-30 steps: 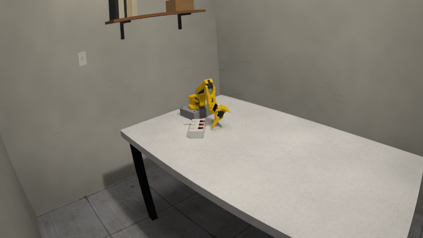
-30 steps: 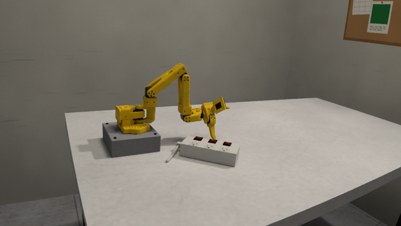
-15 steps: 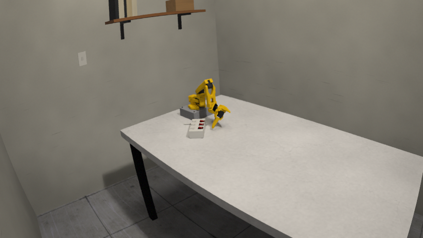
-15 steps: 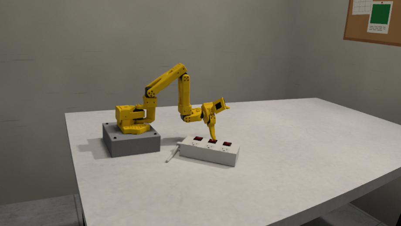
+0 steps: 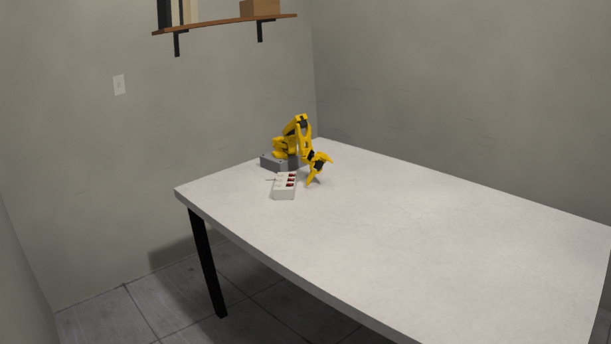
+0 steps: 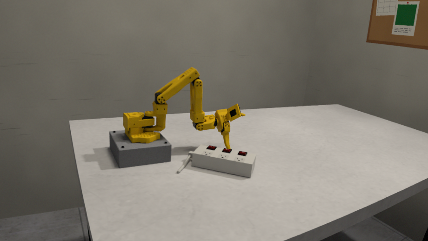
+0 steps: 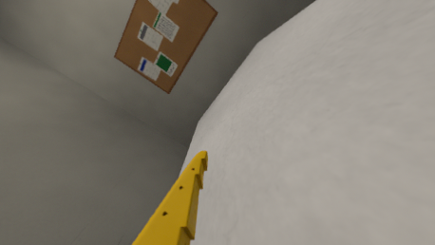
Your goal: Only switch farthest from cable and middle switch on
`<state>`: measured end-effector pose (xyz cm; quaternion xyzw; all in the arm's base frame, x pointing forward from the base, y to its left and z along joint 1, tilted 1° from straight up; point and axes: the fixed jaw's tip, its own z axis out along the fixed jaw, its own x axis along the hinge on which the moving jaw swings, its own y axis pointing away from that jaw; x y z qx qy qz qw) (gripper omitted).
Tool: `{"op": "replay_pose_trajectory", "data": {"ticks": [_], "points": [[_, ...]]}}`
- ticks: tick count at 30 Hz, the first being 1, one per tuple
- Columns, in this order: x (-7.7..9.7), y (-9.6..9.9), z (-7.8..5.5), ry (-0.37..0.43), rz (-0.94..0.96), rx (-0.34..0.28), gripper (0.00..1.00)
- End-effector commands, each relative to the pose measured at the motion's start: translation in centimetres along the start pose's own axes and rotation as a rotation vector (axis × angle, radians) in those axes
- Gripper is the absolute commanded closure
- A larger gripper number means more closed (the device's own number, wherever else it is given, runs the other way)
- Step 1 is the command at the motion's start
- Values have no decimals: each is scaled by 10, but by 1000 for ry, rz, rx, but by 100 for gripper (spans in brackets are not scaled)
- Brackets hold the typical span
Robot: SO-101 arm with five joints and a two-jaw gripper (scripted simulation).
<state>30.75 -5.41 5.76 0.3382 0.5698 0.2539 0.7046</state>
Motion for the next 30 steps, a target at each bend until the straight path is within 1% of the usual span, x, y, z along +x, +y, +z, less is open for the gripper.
{"op": "replay_pose_trajectory", "data": {"ticks": [1, 7, 8, 15, 24, 30], "points": [[-1, 1, 0, -3, 1, -4, 0], [-1, 1, 0, -3, 1, -4, 0], [-1, 1, 0, -3, 1, -4, 100], [-2, 1, 1, -3, 1, 0, 100], [-5, -1, 4, -3, 2, 19, 100], [-10, -5, 9, -2, 4, 54, 100]]}}
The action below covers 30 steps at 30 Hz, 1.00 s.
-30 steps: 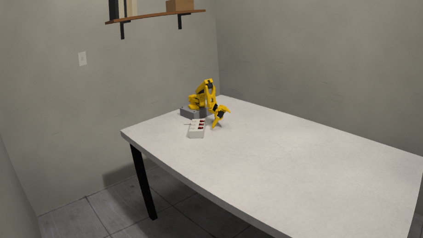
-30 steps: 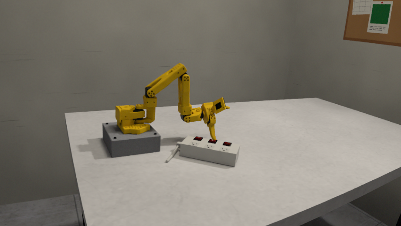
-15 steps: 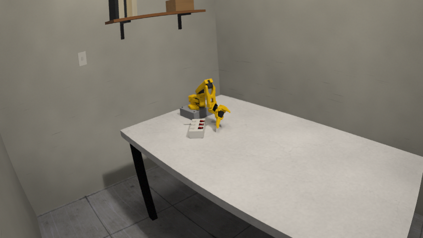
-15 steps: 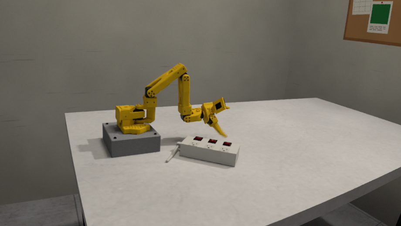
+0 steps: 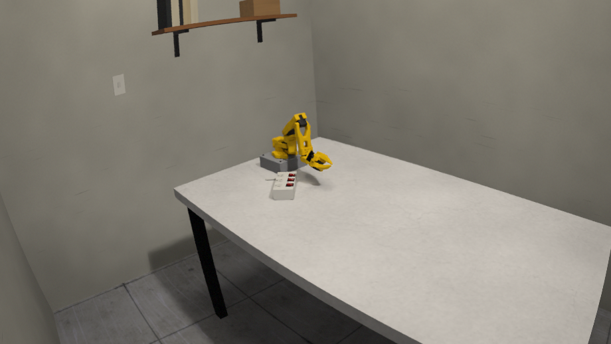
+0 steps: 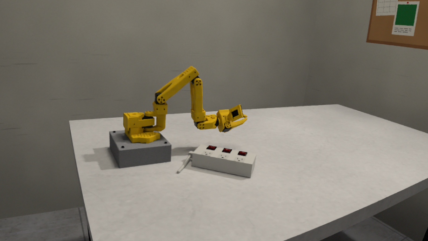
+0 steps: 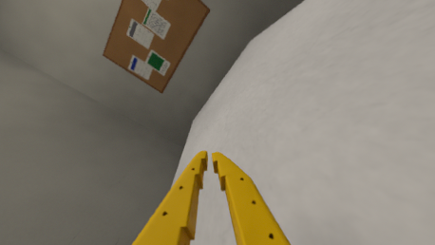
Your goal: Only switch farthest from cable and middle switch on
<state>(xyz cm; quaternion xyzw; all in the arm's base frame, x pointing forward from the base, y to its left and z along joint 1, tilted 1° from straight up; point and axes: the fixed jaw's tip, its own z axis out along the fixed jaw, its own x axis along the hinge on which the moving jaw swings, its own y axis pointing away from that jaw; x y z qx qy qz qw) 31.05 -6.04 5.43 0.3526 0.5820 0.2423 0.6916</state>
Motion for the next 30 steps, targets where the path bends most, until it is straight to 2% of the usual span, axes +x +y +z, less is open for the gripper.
{"op": "replay_pose_trajectory", "data": {"ticks": [1, 9, 11, 21, 26, 28, 30], "points": [[-10, 1, 6, -18, 7, 13, 100], [-25, -7, 17, -17, 14, 95, 100], [-25, -7, 17, -17, 14, 95, 100], [-58, -20, 27, -18, 37, 246, 100], [-79, -27, 28, -19, 56, 339, 100], [-79, -27, 28, -19, 56, 339, 100], [-88, -29, 27, -20, 66, 378, 100]]}}
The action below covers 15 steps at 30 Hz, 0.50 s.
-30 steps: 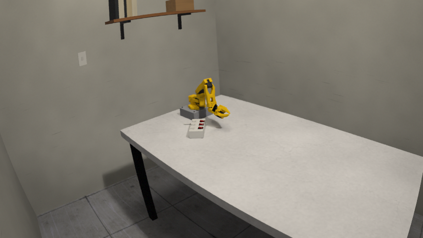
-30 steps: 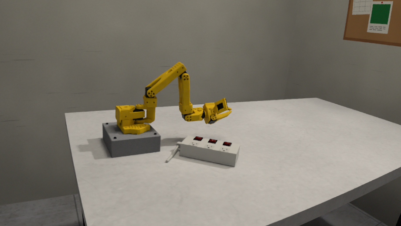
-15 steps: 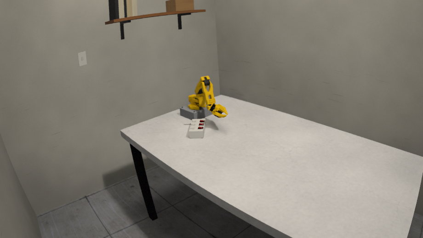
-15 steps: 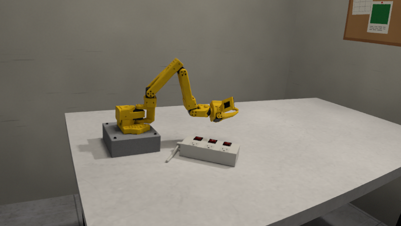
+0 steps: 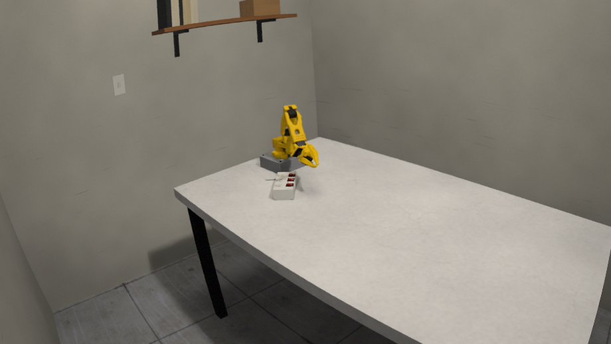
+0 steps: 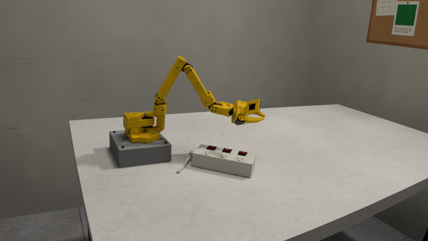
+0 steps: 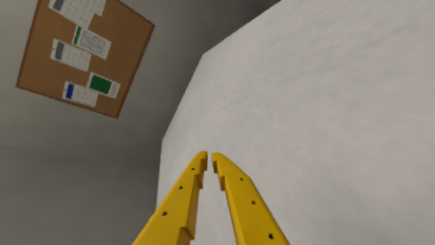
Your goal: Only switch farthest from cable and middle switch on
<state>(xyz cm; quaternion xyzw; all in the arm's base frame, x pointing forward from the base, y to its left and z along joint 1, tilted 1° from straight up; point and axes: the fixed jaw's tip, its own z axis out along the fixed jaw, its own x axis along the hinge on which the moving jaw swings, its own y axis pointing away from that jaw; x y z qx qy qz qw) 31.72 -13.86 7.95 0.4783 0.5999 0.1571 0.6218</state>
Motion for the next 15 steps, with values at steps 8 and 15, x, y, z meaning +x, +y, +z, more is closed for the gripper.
{"op": "replay_pose_trajectory", "data": {"ticks": [8, 15], "points": [[-53, -7, -9, -6, 64, 212, 100], [-76, -12, -24, -8, 102, 320, 100]]}}
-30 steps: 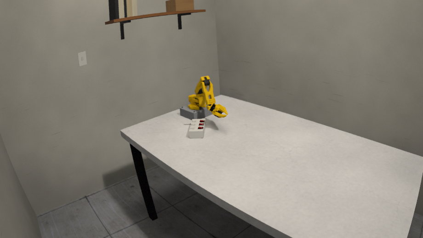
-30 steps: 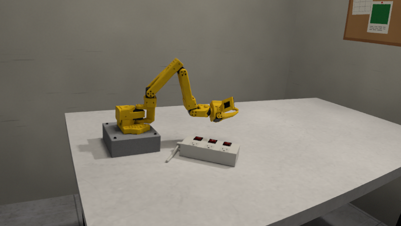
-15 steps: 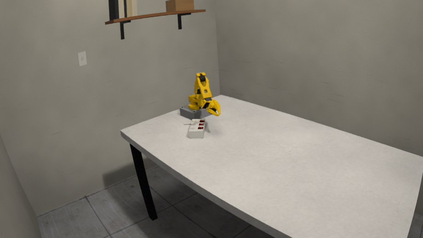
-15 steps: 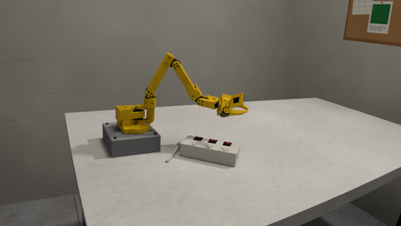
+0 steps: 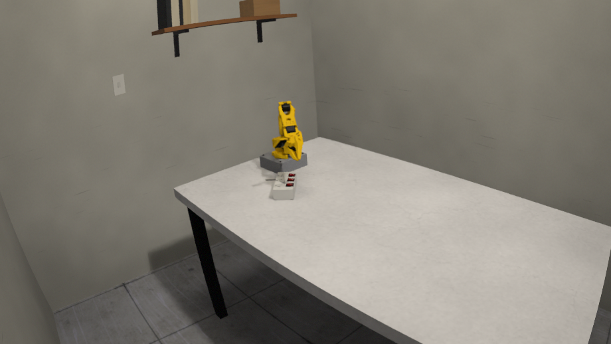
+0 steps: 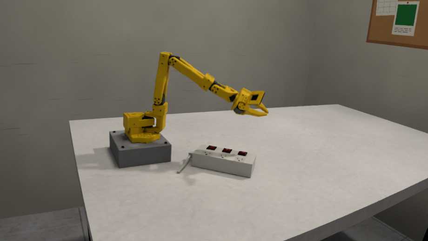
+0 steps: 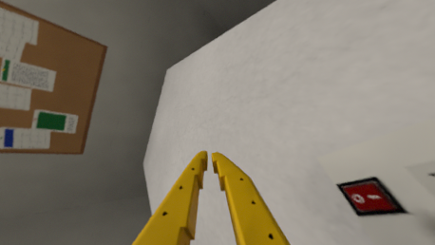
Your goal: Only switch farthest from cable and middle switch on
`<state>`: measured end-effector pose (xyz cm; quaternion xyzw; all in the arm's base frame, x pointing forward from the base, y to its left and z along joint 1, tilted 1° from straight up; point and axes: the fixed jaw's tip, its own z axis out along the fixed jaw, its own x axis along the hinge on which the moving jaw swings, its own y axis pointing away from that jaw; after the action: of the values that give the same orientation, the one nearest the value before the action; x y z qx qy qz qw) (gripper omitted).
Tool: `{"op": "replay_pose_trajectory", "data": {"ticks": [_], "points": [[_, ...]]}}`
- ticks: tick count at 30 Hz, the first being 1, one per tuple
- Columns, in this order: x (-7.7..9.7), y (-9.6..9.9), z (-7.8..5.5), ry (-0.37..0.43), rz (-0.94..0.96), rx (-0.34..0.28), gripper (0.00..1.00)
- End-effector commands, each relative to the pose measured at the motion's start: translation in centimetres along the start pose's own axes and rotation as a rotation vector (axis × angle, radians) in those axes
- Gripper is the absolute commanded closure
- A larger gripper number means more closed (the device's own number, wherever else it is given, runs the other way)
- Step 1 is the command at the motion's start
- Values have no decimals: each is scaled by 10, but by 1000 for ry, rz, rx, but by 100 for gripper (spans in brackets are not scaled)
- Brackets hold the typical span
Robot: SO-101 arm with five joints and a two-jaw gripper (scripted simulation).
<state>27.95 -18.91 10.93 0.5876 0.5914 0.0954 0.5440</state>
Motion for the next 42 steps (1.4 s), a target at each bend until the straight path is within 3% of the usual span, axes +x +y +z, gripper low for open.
{"op": "replay_pose_trajectory", "data": {"ticks": [1, 15, 17, 32, 34, 42], "points": [[-15, 1, -9, 3, 23, 59, 100], [-58, -24, -75, 3, 155, 340, 100], [-58, -24, -75, 3, 155, 340, 100], [-62, -46, -150, 8, 290, 559, 100], [-62, -46, -150, 8, 290, 559, 100], [-56, -53, -177, 11, 340, 629, 100]]}}
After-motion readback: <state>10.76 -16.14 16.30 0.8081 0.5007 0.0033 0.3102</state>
